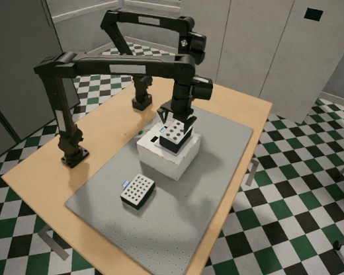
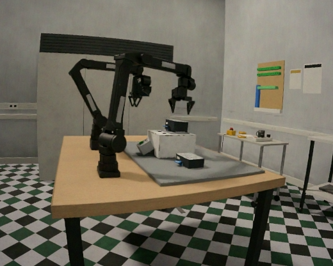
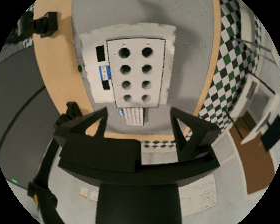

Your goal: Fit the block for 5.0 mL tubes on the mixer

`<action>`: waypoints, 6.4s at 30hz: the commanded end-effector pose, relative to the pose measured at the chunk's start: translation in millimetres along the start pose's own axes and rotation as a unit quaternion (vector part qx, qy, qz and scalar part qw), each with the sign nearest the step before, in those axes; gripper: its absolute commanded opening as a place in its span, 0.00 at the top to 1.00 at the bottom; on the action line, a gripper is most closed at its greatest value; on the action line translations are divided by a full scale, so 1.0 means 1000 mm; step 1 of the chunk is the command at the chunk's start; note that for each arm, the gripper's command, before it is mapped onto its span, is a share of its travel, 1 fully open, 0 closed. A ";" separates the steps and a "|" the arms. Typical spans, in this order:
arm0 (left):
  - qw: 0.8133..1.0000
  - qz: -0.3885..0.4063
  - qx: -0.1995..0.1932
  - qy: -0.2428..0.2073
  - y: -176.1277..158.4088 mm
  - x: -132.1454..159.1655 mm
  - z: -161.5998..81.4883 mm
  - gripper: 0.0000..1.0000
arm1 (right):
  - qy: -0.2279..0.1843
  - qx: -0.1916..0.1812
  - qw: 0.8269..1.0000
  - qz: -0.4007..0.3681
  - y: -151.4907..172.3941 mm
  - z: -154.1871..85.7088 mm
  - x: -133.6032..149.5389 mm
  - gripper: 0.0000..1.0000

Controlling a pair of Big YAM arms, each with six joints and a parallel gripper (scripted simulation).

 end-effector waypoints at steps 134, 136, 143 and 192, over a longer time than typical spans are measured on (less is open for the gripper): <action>1.000 -0.003 -0.005 -0.030 0.003 -0.009 -0.026 0.00 | -0.029 -0.029 0.707 0.706 0.032 0.039 -0.034 1.00; 1.000 -0.003 -0.005 -0.031 0.003 -0.010 -0.027 0.00 | -0.033 -0.027 0.709 0.704 0.032 0.032 -0.033 1.00; 0.999 -0.003 -0.005 -0.034 0.003 -0.011 -0.030 0.00 | -0.058 -0.021 0.709 0.703 0.034 0.009 -0.038 1.00; 1.000 -0.003 -0.002 -0.009 0.001 -0.001 -0.011 0.00 | -0.031 -0.028 0.701 0.712 0.040 0.037 -0.031 1.00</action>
Point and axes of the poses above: on each arm, the point where the finger pads meet when closed, its own z axis out along the fingers, its own y axis across the jaws, x = y × z, the point moved 1 cm from there along -z, back along the fingers, and after that the axes turned 3 degrees about -z, right-handed, at the moved point
